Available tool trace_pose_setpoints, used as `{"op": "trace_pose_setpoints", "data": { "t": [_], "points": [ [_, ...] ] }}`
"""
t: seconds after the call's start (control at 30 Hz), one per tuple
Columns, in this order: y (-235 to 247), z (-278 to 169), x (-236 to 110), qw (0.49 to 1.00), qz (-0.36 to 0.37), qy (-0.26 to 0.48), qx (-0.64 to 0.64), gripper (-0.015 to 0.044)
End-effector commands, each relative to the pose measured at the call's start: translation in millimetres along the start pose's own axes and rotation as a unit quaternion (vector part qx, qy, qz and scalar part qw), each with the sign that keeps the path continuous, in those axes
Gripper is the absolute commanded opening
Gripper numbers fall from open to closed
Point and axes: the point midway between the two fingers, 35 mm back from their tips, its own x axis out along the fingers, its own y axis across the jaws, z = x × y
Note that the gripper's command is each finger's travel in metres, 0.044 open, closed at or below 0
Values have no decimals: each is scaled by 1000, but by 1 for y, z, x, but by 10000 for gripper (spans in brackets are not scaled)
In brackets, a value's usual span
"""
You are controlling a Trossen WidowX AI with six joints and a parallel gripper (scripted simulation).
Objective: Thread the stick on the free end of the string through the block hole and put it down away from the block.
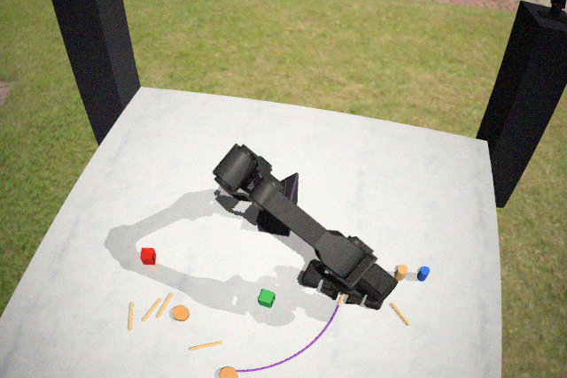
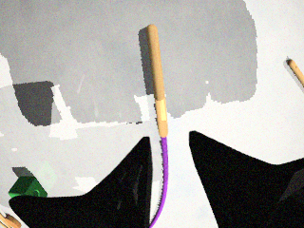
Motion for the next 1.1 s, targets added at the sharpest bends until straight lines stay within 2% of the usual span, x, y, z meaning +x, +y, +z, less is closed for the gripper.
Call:
{"op": "trace_pose_setpoints", "data": {
  "t": [0.0,0.43,0.6,1.07],
  "points": [
    [1,1,7,1000,4,0,-4,121],
    [3,2,21,1000,4,1,-4,121],
    [2,1,20,1000,3,-1,-1,0],
    [1,1,13,1000,2,-1,-1,0]
  ]
}}
